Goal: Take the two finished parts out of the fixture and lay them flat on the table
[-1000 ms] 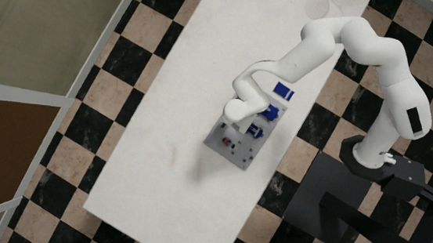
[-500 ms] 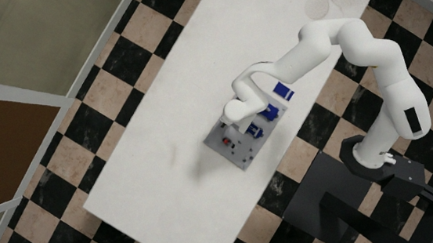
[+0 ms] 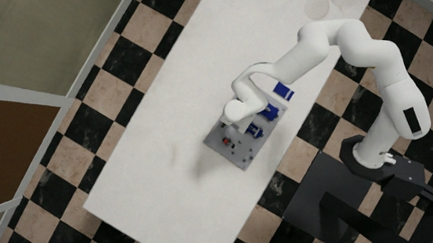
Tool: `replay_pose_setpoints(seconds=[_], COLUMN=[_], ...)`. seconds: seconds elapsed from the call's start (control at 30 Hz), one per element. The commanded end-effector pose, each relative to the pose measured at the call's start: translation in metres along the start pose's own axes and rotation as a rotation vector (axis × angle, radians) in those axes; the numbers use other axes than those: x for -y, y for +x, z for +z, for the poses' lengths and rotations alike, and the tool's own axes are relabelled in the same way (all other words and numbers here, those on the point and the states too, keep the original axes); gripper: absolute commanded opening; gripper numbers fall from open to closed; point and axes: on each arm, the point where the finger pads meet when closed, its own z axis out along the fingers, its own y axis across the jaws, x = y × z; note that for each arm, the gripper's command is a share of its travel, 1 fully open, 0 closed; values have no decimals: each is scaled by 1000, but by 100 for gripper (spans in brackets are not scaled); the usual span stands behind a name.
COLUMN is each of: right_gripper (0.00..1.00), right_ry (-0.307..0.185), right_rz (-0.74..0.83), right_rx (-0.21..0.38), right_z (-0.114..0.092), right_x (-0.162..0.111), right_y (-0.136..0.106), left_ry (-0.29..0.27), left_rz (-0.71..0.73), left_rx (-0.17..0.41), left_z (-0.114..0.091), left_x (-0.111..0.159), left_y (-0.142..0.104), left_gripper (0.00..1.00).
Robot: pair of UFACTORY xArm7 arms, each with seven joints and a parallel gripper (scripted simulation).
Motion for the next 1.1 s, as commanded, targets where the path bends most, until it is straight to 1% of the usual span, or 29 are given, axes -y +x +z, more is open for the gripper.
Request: replay_pose_setpoints(seconds=[0.0,0.03,1.07], right_gripper=[48,0,0], right_ry=[-5,-5,-5], right_rz=[0,0,0], right_rx=[4,4,4], right_z=[-3,-3,-3], right_x=[-2,-2,-2], right_y=[-1,-1,-1], left_ry=[-1,-1,-1], left_rz=[-2,-2,-2], left_rx=[-4,-4,-4], left_z=[-2,-2,-2], left_x=[0,0,0], left_y=[1,1,1], left_gripper=[100,100,100])
